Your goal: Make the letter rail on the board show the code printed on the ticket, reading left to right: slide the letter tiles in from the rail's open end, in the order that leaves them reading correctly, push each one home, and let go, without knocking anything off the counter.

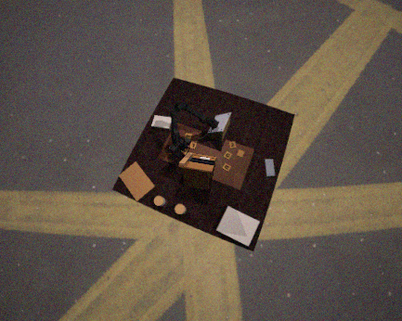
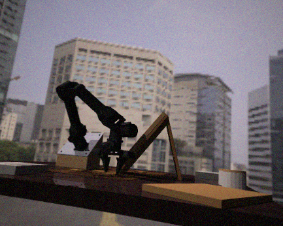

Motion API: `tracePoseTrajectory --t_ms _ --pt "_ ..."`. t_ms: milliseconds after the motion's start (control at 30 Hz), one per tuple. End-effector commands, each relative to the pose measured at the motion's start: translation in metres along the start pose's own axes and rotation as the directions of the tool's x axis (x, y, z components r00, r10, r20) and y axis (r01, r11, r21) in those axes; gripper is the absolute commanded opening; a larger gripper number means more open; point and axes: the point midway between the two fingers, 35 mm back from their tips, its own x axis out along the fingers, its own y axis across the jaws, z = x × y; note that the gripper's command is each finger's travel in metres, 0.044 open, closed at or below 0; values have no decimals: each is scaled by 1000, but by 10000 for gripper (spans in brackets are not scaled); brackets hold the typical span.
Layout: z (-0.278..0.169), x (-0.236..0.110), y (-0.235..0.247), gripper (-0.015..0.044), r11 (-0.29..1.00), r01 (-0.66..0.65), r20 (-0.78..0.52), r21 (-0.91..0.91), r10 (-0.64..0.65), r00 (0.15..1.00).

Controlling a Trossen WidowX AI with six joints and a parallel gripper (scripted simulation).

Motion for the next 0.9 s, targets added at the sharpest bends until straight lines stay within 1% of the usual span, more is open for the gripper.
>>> tracePoseTrajectory --t_ms 0,233,867 --pt "-1 0 0 188 1000 0 -4 -4 0 1000" --pt "-1 -7 0 4 1000 0 -4 -4 0 1000" --pt "-3 -20 0 0 1000 0 -5 -4 0 1000"
